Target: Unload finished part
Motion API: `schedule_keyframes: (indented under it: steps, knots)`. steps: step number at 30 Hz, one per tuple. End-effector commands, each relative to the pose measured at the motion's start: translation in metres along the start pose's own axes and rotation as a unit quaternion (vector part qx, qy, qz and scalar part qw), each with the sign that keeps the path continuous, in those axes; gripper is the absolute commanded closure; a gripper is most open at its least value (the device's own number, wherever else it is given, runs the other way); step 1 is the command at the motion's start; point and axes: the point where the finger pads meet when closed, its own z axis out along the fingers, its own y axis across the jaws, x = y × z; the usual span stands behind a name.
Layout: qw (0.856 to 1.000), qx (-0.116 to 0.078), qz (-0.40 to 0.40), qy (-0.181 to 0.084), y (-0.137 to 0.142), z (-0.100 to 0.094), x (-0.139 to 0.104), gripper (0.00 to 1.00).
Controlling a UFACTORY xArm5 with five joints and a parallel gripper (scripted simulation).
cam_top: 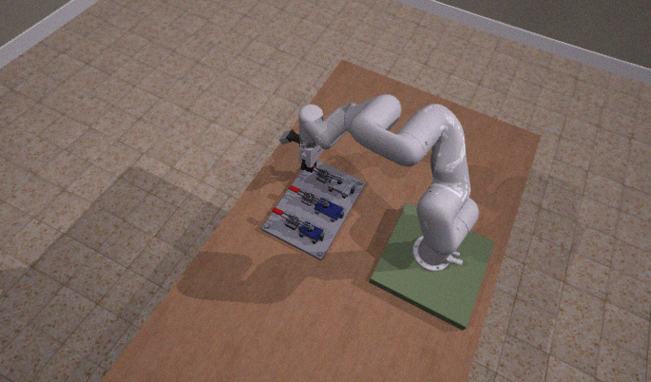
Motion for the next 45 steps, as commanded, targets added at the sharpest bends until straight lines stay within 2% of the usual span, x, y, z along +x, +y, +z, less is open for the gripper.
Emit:
schedule_keyframes:
  steps: [1, 45]
  knots:
    - [1.000, 0.000, 0.000, 0.002, 0.000, -0.004, 0.000, 1.00]
    - [1.000, 0.000, 0.000, 0.002, 0.000, -0.023, -0.026, 1.00]
